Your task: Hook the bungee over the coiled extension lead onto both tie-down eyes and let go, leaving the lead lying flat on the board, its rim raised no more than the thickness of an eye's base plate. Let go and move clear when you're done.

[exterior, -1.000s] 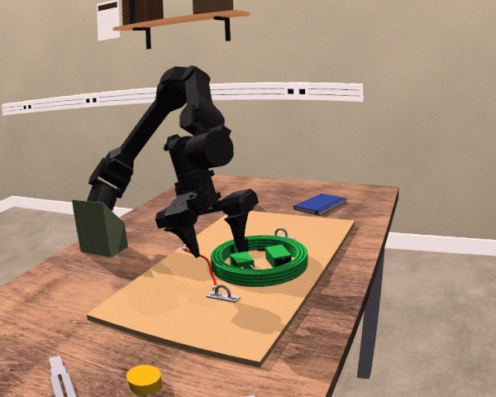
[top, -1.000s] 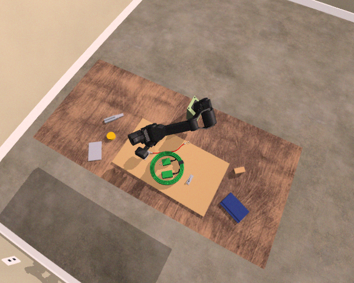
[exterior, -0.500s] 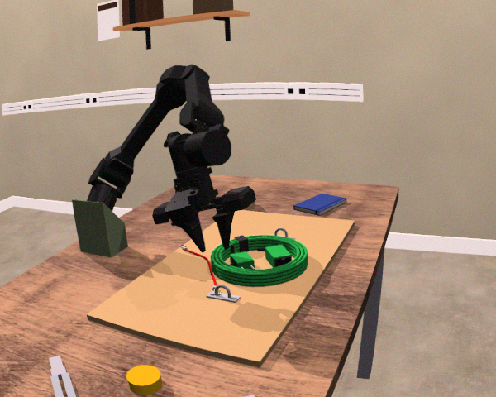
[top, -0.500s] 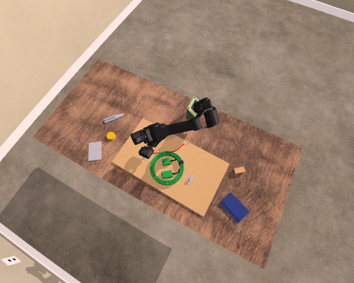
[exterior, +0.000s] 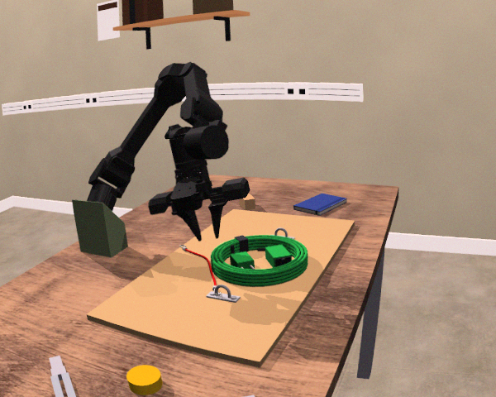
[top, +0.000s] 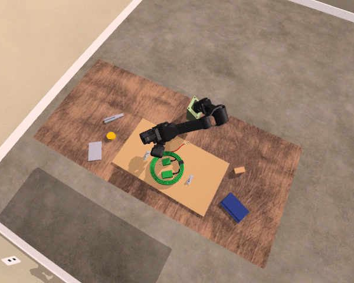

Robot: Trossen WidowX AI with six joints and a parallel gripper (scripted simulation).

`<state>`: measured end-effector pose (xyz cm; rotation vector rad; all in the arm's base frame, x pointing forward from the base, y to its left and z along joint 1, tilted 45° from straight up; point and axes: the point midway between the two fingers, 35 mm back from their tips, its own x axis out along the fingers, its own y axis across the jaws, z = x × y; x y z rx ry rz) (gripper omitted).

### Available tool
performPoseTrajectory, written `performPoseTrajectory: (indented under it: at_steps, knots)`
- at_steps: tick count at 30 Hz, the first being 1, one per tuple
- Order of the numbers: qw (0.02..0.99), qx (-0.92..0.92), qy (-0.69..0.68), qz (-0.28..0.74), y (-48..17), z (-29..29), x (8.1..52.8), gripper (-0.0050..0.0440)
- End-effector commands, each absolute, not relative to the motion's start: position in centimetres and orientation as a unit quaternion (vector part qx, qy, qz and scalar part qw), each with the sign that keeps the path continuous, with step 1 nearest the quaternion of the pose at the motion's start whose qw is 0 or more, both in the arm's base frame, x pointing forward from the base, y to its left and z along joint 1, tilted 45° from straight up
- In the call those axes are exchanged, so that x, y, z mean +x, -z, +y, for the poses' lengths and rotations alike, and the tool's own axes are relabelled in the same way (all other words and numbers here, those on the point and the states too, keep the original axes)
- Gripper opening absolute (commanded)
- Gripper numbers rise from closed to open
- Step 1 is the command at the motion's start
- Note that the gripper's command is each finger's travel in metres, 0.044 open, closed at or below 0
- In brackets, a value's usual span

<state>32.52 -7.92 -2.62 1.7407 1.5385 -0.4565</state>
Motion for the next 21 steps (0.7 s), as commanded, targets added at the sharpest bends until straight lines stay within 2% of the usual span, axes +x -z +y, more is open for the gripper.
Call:
performPoseTrajectory:
  at_steps: [1,21]
  knots:
    - [0.409,0.658,0.155,0.613,1.2,-7.1,31.6,0.0150]
    - [0.489,0.564,0.052,0.663,-1.9,-3.3,26.9,0.0150]
